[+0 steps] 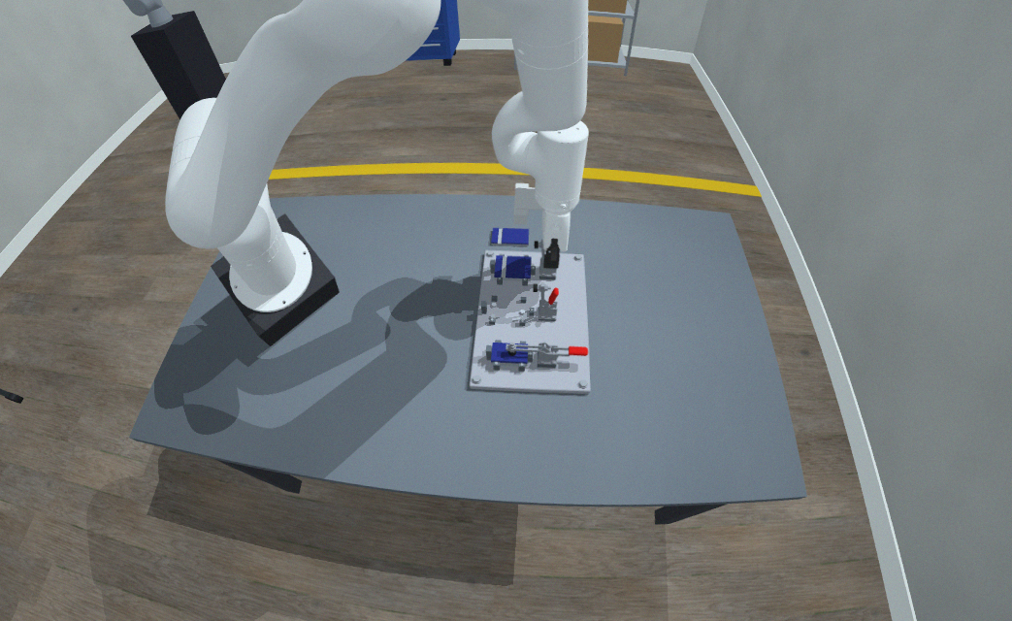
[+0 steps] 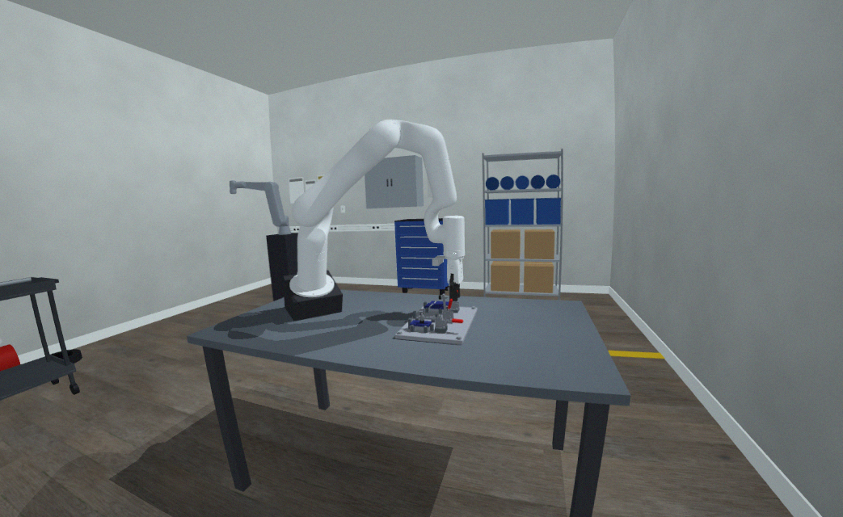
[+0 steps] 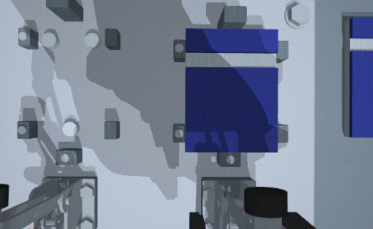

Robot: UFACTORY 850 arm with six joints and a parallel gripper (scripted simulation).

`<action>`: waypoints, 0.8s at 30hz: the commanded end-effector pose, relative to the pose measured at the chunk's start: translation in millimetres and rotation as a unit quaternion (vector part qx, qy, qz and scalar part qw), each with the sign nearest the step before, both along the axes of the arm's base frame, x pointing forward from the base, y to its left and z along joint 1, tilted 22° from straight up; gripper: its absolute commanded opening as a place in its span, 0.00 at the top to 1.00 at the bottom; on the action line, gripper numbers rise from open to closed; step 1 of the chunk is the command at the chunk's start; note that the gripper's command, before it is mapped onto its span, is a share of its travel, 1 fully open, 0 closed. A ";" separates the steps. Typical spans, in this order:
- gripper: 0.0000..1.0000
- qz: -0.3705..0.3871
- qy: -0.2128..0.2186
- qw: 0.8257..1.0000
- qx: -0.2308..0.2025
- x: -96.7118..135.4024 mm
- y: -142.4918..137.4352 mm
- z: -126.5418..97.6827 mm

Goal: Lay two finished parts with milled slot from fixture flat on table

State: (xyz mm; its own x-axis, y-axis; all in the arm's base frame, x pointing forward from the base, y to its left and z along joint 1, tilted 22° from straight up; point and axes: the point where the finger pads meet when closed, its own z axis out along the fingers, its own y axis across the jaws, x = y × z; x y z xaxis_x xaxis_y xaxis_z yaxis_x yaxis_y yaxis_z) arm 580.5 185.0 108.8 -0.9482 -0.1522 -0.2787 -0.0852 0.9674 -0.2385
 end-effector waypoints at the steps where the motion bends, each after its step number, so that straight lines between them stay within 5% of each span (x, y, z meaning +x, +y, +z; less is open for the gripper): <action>1: 0.52 0.000 -0.001 1.000 0.000 -0.5 1.1 3.9; 24: 0.52 0.000 -0.001 1.000 0.000 -14.6 10.4 46.4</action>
State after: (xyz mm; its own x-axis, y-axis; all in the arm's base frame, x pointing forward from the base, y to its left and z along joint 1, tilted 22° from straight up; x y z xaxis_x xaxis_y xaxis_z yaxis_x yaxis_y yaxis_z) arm 566.5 194.5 152.0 -0.9480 -0.1521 -0.2796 -0.0850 0.9675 -0.2383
